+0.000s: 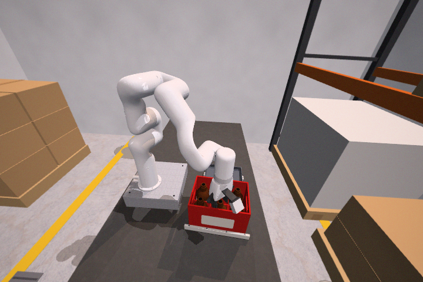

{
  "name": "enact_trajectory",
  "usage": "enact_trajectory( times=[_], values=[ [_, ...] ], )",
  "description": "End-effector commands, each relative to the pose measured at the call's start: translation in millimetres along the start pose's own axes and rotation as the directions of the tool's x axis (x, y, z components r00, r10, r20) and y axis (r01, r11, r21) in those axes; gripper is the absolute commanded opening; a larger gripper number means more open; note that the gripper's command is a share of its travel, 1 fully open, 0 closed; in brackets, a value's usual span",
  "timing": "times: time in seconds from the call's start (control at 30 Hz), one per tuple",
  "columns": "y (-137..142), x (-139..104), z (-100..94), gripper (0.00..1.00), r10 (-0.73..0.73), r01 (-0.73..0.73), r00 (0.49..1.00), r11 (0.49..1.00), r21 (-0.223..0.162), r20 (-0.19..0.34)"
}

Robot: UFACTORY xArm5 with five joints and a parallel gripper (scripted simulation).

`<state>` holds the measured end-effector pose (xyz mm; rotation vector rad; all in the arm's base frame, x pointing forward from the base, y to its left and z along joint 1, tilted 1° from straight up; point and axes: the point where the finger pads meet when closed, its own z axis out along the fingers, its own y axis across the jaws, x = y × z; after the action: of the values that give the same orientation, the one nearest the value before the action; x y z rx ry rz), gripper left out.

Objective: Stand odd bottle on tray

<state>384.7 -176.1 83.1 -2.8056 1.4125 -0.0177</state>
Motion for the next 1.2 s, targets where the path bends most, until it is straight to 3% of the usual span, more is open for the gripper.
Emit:
enact_trajectory(
  times=[0.0, 0.67, 0.7, 1.17],
  values=[
    [-0.6, 1.1, 1.5, 0.65, 0.0, 0.0, 1.0, 1.0, 0.002, -0.003],
    [-0.6, 1.1, 2.5, 0.65, 0.0, 0.0, 1.0, 1.0, 0.002, -0.003],
    [-0.6, 1.1, 2.5, 0.0, 0.0, 0.0, 1.0, 1.0, 0.002, -0.003],
    [-0.6, 1.1, 2.5, 0.0, 0.0, 0.0, 1.0, 1.0, 0.002, -0.003]
  ],
)
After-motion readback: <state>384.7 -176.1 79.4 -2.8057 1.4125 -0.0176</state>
